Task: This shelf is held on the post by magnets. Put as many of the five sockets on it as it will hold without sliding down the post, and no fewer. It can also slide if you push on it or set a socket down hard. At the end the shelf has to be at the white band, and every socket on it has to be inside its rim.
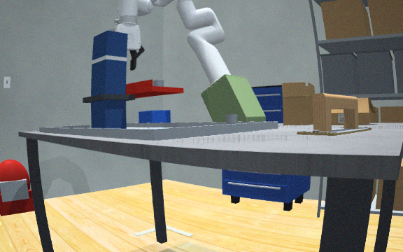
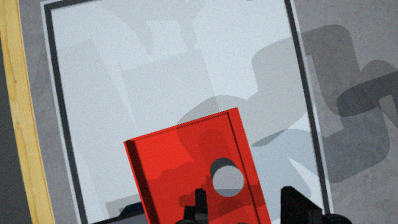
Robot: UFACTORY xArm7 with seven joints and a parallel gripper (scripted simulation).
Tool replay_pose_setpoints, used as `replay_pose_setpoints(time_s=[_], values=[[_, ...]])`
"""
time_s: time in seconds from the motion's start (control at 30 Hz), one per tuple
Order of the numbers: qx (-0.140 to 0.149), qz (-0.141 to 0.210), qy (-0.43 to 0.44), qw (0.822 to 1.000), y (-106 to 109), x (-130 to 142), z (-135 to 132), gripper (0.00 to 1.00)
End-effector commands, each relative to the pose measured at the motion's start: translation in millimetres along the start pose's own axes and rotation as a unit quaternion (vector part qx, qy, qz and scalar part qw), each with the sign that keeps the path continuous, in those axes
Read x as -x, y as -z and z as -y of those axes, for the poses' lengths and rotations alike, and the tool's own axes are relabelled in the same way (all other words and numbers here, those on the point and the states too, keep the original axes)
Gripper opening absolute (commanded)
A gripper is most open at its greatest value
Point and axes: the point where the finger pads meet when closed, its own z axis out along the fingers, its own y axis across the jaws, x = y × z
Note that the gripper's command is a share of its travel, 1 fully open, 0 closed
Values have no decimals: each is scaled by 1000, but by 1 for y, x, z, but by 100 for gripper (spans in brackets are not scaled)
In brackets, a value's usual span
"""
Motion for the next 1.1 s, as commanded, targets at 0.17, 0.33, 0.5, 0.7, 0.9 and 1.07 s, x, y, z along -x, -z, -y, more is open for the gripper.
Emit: replay_pose_setpoints(time_s=[0.17,0.33,0.5,0.7,0.9,1.07], values=[[-2,1,0,1000,-7,1,2,61],[-2,1,0,1000,-17,1,2,61],[-2,1,0,1000,-27,1,2,61],[-2,1,0,1000,-29,1,2,61],[-2,1,0,1000,-31,1,2,61],[-2,1,0,1000,-43,1,2,61]])
